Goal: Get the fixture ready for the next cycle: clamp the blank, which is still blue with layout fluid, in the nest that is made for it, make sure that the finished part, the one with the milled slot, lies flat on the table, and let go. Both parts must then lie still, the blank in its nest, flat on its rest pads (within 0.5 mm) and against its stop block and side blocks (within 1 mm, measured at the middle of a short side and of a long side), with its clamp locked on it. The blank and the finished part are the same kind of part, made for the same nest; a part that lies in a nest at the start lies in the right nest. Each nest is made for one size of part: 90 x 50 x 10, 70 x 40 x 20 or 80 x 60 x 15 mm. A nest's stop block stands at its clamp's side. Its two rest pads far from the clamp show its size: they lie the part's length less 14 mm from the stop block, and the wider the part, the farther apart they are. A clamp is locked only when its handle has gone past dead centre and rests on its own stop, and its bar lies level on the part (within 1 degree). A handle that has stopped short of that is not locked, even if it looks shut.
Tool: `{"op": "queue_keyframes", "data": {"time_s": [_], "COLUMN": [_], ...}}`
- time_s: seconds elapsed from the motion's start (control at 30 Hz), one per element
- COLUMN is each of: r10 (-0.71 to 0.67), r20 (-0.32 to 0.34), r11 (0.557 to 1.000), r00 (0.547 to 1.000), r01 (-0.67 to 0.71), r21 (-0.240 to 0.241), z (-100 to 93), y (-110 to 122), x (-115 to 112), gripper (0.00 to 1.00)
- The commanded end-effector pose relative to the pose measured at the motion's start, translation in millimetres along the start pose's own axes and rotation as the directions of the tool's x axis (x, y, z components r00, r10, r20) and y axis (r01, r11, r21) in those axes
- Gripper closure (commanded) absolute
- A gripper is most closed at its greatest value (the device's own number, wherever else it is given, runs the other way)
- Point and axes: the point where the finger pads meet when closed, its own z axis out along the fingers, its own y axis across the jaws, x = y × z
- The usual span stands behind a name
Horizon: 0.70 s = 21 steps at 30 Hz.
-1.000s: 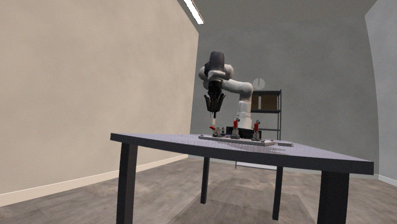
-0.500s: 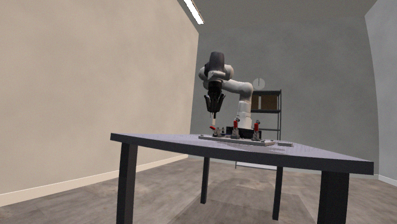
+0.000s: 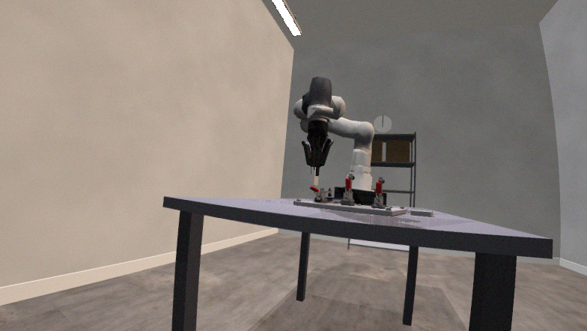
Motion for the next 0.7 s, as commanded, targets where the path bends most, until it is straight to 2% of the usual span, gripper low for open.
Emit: {"op": "queue_keyframes", "data": {"time_s": [0.0,0.67], "r10": [-0.001,-0.001], "r20": [-0.003,-0.003], "r11": [1.000,1.000], "r00": [1.000,1.000], "r01": [0.001,0.001], "r21": [0.001,0.001], "z": [0.5,2.5], "y": [-0.5,-0.5], "x": [1.6,1.6], "gripper": [1.00,1.00]}}
